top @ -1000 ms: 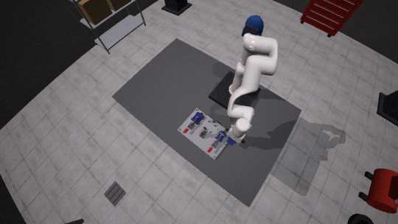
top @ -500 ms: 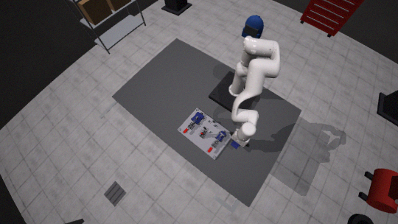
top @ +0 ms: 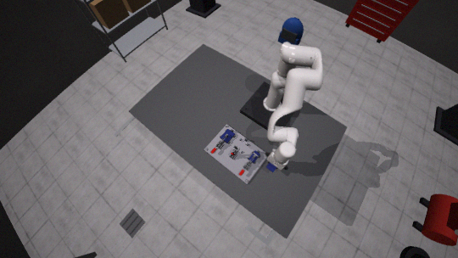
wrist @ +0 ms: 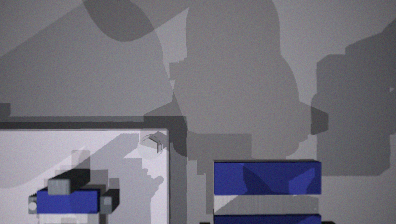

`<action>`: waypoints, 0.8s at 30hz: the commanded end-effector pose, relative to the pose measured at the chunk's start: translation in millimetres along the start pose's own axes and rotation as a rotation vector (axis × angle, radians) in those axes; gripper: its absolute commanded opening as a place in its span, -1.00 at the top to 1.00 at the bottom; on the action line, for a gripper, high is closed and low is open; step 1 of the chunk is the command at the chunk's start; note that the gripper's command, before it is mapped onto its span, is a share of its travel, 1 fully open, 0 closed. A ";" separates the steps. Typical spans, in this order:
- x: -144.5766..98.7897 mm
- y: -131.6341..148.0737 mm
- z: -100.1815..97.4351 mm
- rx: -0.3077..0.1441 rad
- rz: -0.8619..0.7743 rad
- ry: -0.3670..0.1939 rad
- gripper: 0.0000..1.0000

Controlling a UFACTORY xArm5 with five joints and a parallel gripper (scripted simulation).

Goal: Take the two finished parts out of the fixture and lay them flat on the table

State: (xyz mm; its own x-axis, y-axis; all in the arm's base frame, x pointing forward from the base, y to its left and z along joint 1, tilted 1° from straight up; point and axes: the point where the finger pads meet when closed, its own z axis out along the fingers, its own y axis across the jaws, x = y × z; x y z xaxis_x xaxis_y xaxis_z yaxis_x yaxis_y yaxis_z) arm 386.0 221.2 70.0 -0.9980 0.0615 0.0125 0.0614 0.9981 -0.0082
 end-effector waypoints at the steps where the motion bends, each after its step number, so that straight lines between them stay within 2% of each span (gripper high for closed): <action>1: -1.2 1.0 -1.5 -0.002 0.000 -0.004 1.00; 24: -1.3 1.1 7.0 -0.002 0.000 -0.003 1.00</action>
State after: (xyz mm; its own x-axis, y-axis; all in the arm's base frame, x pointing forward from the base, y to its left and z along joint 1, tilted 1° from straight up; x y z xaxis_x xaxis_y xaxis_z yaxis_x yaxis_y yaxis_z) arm 386.0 221.4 65.9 -0.9980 0.0614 0.0123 0.0613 0.9981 -0.0081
